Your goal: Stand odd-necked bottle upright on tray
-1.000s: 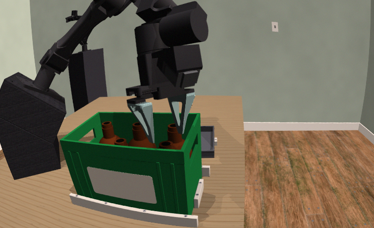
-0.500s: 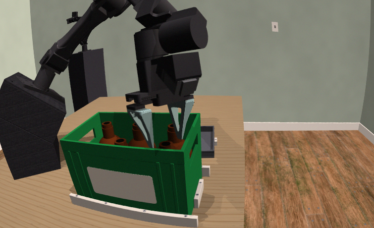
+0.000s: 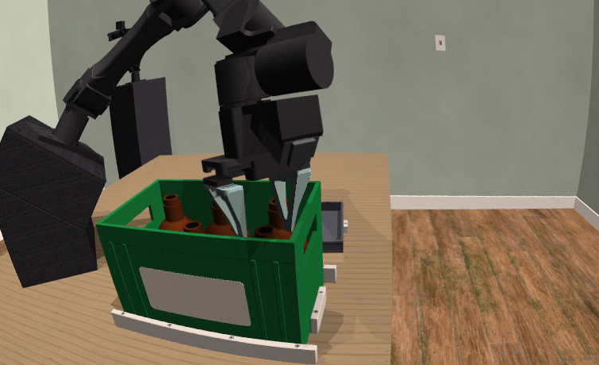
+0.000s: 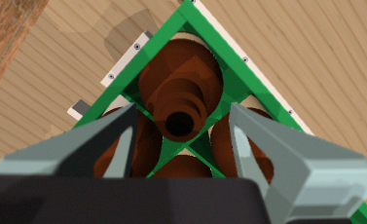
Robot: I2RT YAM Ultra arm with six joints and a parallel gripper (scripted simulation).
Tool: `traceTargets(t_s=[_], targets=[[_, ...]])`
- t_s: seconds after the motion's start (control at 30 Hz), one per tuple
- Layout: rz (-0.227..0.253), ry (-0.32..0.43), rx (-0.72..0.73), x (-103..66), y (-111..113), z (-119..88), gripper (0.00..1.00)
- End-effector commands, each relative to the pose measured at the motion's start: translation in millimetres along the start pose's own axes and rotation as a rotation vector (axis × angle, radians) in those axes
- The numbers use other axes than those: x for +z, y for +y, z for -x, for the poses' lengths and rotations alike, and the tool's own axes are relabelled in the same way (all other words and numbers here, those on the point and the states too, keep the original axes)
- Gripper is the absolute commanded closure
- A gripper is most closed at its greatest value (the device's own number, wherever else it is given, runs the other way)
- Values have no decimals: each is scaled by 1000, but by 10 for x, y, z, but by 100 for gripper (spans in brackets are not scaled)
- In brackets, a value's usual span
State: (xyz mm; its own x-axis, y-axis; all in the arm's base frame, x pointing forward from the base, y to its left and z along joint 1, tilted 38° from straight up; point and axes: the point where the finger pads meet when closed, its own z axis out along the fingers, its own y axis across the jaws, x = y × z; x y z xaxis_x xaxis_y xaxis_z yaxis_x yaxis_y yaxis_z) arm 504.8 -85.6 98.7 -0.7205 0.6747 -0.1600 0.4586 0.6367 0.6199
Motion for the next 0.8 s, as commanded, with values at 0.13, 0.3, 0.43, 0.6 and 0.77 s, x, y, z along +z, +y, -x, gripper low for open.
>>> traceTargets(t_s=[0.13, 0.3, 0.43, 0.6, 0.77], targets=[[-7, -25, 14, 36, -72, 79, 39], [5, -48, -1, -60, 15, 109, 39], [0, -36, 4, -9, -15, 75, 39], [-3, -37, 11, -11, -52, 84, 39], [-3, -37, 11, -11, -52, 84, 39]])
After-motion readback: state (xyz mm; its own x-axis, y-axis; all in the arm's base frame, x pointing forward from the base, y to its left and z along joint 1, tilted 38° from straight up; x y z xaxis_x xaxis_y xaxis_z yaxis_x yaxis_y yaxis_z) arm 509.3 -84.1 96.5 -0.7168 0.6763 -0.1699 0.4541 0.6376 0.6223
